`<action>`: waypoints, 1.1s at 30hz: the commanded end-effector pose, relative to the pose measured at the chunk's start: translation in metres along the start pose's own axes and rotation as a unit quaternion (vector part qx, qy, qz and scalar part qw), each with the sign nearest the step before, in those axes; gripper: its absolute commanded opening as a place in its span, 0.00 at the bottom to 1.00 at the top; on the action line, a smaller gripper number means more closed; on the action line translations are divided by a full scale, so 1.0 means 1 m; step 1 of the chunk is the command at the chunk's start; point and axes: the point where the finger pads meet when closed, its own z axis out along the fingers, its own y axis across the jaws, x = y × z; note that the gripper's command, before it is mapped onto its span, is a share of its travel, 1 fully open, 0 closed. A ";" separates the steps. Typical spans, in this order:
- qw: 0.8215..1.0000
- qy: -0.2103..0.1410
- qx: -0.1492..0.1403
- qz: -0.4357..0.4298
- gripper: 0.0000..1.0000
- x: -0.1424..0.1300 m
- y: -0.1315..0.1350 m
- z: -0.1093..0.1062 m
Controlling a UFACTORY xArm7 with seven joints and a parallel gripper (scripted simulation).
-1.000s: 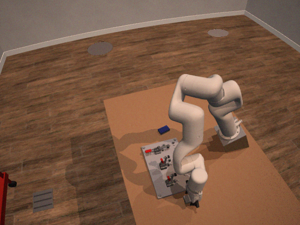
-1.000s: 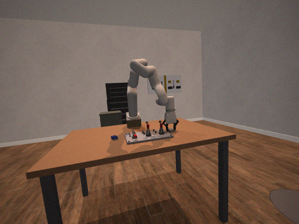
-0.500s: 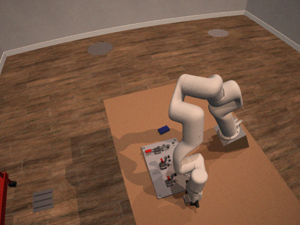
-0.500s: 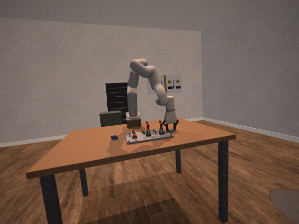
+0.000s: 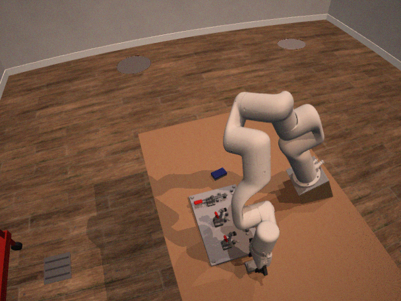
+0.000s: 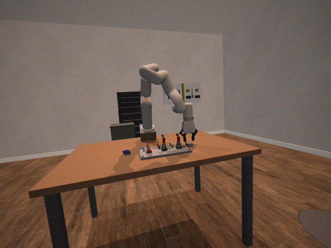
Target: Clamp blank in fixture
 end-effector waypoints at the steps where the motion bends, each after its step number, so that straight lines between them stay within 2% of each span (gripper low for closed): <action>1: 1.000 0.001 0.003 0.000 0.68 0.001 -0.002 -0.032; 6: 1.000 0.001 0.003 0.000 0.68 0.001 -0.001 -0.061; 13: 1.000 0.001 0.003 0.000 0.68 0.001 -0.001 -0.073; 21: 1.000 0.001 0.003 0.000 0.68 0.001 -0.001 -0.074; 22: 1.000 0.001 0.003 0.000 0.99 0.001 -0.001 -0.074; 33: 1.000 0.001 0.003 0.000 0.99 0.001 -0.001 -0.074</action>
